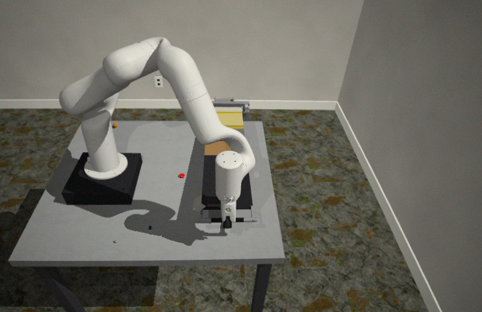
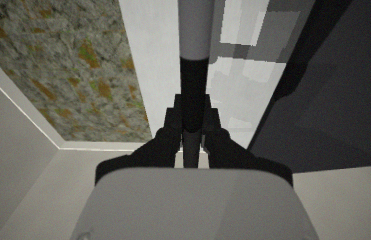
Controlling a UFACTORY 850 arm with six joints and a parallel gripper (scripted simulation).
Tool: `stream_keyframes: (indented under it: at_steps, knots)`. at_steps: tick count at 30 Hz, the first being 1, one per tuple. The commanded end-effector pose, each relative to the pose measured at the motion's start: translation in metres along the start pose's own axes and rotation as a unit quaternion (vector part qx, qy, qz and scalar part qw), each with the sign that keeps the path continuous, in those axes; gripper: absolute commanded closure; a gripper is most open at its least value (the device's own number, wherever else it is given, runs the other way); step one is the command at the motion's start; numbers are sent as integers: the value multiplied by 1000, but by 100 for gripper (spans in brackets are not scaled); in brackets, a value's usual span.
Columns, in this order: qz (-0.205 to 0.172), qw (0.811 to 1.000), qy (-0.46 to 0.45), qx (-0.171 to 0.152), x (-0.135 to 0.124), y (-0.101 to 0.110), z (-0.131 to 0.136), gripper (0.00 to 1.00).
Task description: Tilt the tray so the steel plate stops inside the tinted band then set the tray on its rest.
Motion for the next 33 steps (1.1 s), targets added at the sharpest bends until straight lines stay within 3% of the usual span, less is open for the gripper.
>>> stream_keyframes:
  at_steps: [1, 3, 4, 7, 9, 15, 18, 20, 21, 24, 26, 31, 33]
  knots:
    - [-1, 1000, 0, 0, 0, 58, 7, 100]
    - [-1, 1000, 0, 0, 1, 77, 10, 100]
    - [-1, 1000, 0, 0, 1, 71, 9, 100]
    - [-1, 1000, 0, 0, -1, 20, 2, 100]
    - [-1, 1000, 0, 0, -1, 1, 0, 100]
    - [-1, 1000, 0, 0, -1, 3, 0, 100]
    - [-1, 1000, 0, 0, 0, 54, 6, 100]
    - [-1, 1000, 0, 0, 1, 73, 10, 100]
    - [-1, 1000, 0, 0, 1, 68, 9, 100]
    - [-1, 1000, 0, 0, -1, 17, 1, 100]
    - [-1, 1000, 0, 0, -1, -2, -1, 100]
    - [-1, 1000, 0, 0, -1, -2, -1, 100]
    - [-1, 1000, 0, 0, -1, 15, 1, 100]
Point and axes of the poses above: the point where the finger pads meet when closed, its own y axis back along the fingers, its own z axis across the jaws, x = y × z, the point moved 9 cm from there along y, back along the fingers, and after that the axes turned 10 degrees about -y, right-handed, at the moved point
